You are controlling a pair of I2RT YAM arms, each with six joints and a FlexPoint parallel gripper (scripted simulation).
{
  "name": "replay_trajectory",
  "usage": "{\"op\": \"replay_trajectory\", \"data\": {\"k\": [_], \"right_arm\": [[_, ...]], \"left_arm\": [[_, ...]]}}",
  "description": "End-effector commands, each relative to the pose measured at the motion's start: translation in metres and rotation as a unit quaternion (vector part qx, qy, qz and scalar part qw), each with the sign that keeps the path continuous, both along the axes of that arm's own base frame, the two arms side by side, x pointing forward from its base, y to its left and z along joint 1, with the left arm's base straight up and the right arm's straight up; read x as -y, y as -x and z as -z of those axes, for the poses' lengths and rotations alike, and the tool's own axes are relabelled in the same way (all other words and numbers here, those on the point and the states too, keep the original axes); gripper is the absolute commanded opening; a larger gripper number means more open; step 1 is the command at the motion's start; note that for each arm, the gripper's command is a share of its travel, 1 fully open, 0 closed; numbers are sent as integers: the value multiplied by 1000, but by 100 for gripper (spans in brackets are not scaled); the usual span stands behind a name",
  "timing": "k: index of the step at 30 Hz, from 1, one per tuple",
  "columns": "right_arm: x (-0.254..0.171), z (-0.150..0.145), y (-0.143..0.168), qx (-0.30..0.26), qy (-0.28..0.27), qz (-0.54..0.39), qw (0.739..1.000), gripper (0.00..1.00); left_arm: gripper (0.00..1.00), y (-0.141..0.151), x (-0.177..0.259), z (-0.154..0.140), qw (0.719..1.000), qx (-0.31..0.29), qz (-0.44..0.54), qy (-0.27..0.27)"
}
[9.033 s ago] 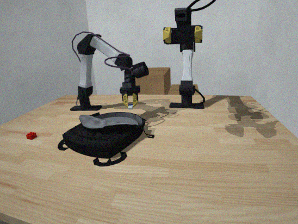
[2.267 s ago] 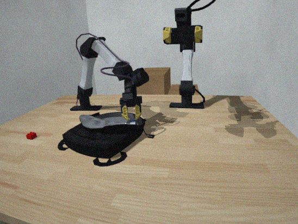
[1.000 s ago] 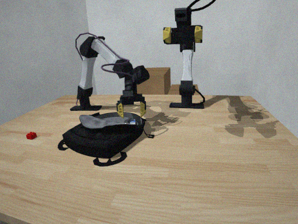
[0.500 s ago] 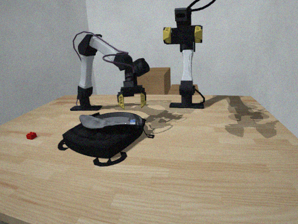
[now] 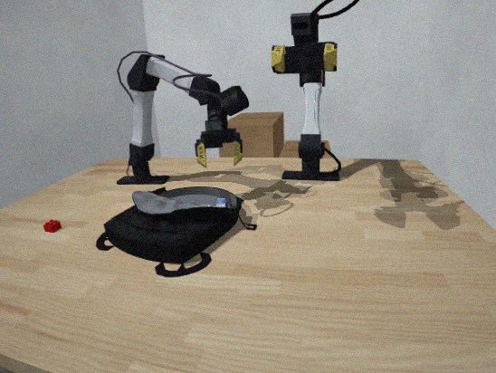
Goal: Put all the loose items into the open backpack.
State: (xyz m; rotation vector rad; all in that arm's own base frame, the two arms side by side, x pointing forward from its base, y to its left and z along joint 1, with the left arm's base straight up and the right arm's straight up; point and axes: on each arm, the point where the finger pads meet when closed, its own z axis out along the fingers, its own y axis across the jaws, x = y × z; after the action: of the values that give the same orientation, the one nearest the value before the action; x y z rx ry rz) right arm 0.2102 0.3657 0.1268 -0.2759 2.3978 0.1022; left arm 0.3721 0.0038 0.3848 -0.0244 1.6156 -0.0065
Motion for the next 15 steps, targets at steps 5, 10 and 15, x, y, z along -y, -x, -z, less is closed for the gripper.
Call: {"op": "replay_trajectory", "data": {"k": [5,10,15], "right_arm": [[1,-36,10,10,-28,8,1000,80],[22,-23,6,2,-9,18,1000,60],[70,-28,0,-4,-4,31,1000,60]], "left_arm": [[90,1,0,-16,1000,22,4,-1],[90,1,0,-16,1000,22,4,-1],[90,1,0,-16,1000,22,4,-1]]}}
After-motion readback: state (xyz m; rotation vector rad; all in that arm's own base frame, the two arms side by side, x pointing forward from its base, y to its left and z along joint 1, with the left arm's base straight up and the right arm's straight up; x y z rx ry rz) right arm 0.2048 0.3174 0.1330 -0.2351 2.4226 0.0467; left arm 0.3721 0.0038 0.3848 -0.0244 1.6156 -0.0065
